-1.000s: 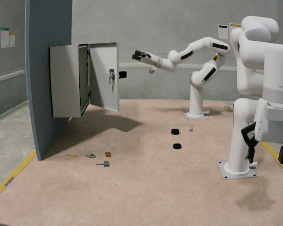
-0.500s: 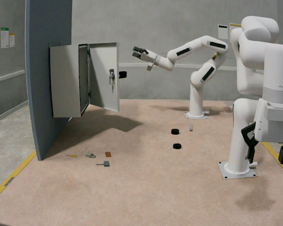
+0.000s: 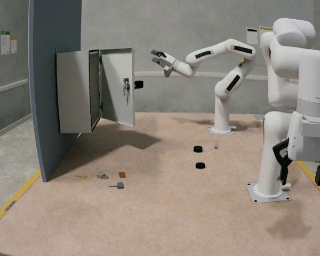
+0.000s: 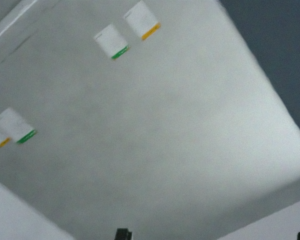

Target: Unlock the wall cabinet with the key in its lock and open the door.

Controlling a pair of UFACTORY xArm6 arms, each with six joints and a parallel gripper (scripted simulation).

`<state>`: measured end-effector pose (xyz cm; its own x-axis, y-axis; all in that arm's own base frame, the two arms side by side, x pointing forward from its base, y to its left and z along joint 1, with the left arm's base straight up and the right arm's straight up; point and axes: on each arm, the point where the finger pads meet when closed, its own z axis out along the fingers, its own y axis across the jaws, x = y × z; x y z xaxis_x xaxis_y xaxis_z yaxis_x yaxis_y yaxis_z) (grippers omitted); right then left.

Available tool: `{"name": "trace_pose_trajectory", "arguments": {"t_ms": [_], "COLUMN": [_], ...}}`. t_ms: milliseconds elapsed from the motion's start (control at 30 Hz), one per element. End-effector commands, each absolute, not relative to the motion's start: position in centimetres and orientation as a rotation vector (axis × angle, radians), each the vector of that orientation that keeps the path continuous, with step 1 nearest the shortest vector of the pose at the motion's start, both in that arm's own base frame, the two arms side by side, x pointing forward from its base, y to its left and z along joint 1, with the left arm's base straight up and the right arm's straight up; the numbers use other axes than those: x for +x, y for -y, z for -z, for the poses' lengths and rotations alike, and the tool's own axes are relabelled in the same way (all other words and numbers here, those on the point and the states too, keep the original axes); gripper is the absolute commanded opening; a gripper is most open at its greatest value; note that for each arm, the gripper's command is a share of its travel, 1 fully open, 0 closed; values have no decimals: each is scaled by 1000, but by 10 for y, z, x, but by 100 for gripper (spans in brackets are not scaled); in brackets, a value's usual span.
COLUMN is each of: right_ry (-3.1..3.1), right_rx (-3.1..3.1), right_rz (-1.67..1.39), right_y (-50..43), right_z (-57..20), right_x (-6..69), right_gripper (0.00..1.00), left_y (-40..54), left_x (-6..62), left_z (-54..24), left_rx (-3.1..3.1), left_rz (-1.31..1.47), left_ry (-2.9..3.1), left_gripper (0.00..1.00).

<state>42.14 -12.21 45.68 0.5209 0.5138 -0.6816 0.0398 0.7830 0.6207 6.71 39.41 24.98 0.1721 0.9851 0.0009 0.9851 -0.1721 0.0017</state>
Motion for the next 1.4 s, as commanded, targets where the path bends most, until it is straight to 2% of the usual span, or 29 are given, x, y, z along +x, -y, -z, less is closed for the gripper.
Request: {"name": "trace_pose_trajectory", "arguments": {"t_ms": [0,733,1367], "right_ry": [-937,-723,-460], "right_rx": [718,1004,1287], "right_rz": [-270,-142,-2], "right_y": [150,242,327], "right_z": [-462,-466,-455], "right_x": [417,383,326], "right_gripper": [91,91,91], "left_y": [-395,-395,-395], "left_x": [67,67,67], "left_z": [-251,-251,-251], "left_rx": [2406,2406,2406], "left_rz": [-6,-6,-6], "left_ry": [-2022,-2022,-2022], "left_gripper": [100,100,100]}}
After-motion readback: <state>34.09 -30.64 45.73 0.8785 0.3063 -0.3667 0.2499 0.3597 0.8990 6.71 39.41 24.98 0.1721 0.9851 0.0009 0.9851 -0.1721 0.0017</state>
